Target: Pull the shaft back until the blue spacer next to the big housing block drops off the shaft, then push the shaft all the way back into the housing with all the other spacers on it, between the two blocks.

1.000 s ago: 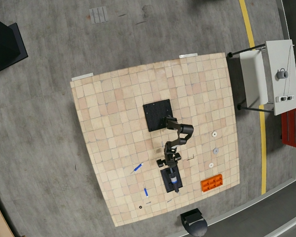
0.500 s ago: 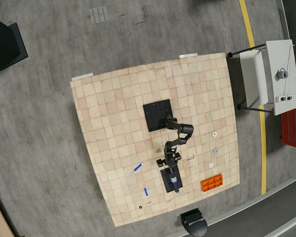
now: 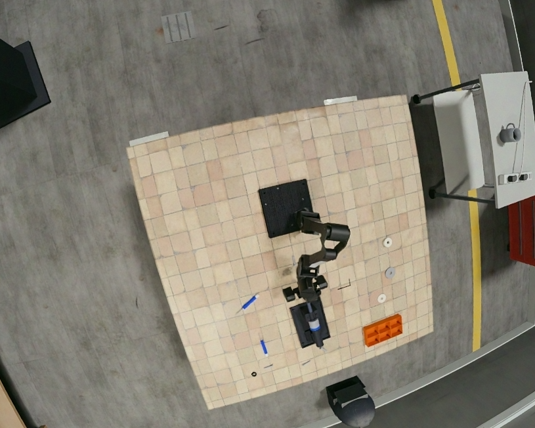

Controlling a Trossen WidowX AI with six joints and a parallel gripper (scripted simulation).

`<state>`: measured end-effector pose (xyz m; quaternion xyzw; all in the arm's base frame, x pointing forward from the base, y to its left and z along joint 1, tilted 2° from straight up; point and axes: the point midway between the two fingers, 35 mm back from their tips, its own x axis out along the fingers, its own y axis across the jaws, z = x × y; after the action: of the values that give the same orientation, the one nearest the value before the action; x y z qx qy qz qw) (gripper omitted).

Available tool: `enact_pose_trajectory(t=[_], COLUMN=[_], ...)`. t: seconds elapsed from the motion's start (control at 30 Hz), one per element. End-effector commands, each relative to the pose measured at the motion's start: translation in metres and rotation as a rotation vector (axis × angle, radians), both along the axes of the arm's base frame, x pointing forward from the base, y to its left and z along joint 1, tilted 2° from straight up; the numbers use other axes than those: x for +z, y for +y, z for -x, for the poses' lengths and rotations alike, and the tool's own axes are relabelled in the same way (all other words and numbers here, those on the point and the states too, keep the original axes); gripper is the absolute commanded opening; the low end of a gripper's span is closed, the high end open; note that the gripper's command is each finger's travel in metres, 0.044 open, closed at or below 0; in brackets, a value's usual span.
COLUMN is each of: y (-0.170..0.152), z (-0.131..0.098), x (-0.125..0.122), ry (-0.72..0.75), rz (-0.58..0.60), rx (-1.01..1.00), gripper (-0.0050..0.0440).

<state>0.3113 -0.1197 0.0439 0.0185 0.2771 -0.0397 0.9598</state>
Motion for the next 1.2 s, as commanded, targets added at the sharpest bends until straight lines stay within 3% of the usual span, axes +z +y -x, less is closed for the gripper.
enact_pose_trajectory(t=[0.0, 1.17], y=[-0.0012, -0.0009], z=[-0.002, 0.0008], x=[0.0099, 0.0098], ry=[-0.029, -0.029], rz=[0.016, 0.016], rx=[0.009, 0.009], gripper=[-0.005, -0.005])
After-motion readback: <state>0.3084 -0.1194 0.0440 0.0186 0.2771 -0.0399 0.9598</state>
